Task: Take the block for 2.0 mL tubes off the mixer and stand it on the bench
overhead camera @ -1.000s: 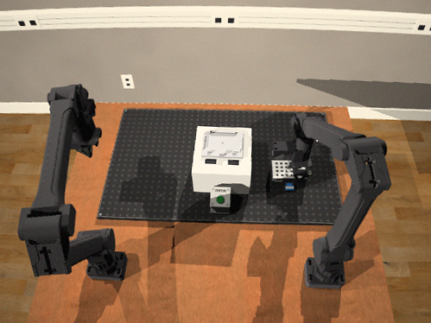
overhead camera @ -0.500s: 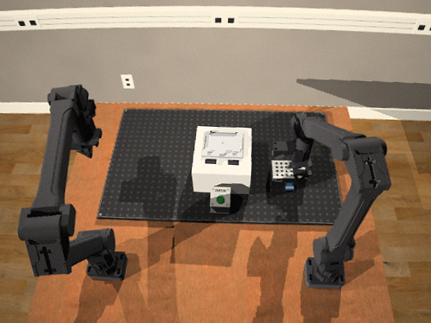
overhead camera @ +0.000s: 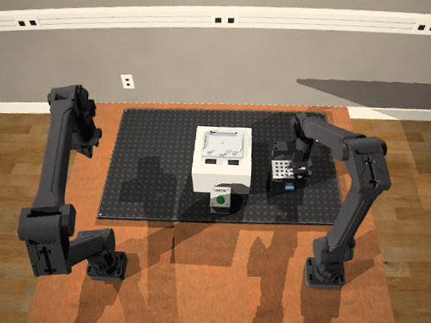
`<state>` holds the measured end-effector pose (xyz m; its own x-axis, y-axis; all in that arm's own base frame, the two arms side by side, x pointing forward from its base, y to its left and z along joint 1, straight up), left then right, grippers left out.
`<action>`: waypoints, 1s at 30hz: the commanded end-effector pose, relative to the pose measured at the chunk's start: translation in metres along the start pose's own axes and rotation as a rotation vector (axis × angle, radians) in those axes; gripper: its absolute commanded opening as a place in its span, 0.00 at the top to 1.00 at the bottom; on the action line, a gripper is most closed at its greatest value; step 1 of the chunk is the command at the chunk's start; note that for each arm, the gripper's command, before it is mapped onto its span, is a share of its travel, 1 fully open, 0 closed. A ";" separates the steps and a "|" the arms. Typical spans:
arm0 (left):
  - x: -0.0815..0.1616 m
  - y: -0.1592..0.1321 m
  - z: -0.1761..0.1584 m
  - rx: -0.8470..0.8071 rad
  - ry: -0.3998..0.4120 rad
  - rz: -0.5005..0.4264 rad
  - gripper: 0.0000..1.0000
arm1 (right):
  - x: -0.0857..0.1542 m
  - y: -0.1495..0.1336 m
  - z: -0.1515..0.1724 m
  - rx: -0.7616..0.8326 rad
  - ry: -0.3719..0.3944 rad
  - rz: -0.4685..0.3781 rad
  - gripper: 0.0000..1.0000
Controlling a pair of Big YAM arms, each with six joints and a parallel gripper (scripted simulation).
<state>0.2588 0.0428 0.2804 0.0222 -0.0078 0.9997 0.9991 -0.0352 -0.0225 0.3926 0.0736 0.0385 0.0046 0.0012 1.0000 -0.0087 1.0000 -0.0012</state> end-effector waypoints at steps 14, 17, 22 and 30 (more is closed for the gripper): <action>0.020 0.009 0.003 -0.008 0.011 -0.040 1.00 | 0.019 0.003 -0.022 0.034 -0.017 -0.003 0.00; 0.015 0.007 0.002 -0.008 0.009 -0.028 1.00 | 0.014 0.002 -0.018 0.038 -0.008 -0.001 0.00; 0.011 0.004 0.002 -0.008 0.006 -0.016 1.00 | 0.010 0.001 -0.013 0.041 0.006 0.002 0.00; 0.000 -0.001 0.000 -0.009 0.001 0.012 1.00 | 0.009 0.000 -0.007 0.029 0.008 0.006 0.00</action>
<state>0.2596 0.0430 0.2819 0.0184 -0.0084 0.9998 0.9992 -0.0352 -0.0187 0.3934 0.0736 0.0414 0.0347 0.0079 0.9994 -0.0391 0.9992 -0.0066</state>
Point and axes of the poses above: on each arm, the point where the finger pads meet when closed, its own x axis back along the fingers, its own z axis across the jaws, y = z × x, the point moved 2 cm from there along x, back along the fingers, and after that the axes turned 3 degrees about -x, right-handed, at the moved point
